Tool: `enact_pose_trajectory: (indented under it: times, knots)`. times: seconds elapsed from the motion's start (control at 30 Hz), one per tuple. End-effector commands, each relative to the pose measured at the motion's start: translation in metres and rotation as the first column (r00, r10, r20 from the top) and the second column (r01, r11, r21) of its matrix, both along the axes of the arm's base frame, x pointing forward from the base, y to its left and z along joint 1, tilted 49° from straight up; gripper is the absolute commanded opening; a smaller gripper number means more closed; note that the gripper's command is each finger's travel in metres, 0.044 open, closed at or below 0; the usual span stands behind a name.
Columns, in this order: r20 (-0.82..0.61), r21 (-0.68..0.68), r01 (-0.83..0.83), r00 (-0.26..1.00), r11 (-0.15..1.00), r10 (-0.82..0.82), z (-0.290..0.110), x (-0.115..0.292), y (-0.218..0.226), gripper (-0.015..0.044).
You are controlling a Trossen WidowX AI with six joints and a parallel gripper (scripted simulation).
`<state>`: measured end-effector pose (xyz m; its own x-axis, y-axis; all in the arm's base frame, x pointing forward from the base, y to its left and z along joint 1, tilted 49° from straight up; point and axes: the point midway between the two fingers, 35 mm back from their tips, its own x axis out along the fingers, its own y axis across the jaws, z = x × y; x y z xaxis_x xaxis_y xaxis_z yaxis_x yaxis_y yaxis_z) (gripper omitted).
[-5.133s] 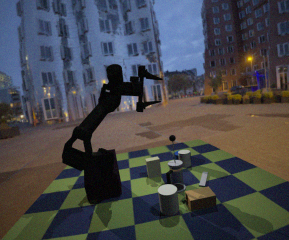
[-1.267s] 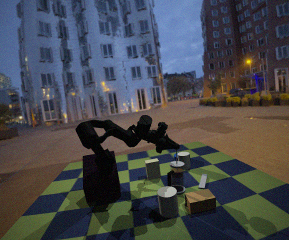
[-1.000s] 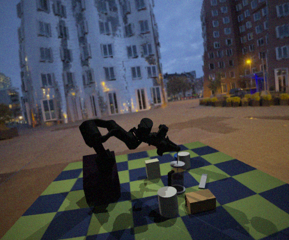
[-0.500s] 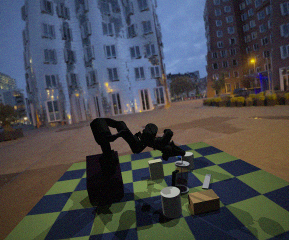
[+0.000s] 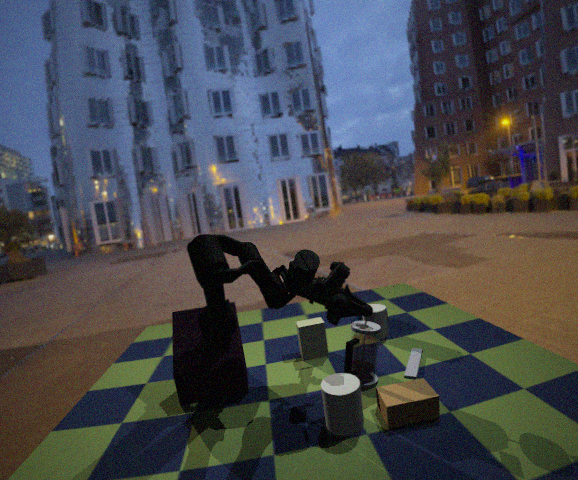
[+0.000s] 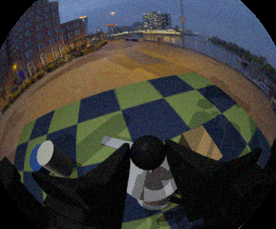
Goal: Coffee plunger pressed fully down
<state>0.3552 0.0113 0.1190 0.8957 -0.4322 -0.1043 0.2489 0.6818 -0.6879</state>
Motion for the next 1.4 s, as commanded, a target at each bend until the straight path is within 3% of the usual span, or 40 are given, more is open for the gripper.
enact_pose_trajectory:
  times: [0.0, 1.37]
  knots:
    - [-0.031, -0.020, 0.033, 0.999, 0.999, -0.033, -0.0076, -0.0001, -0.0083, 0.0124]
    - [-0.030, -0.020, 0.033, 0.999, 0.999, -0.033, -0.0075, 0.0071, -0.0064, 0.0124]
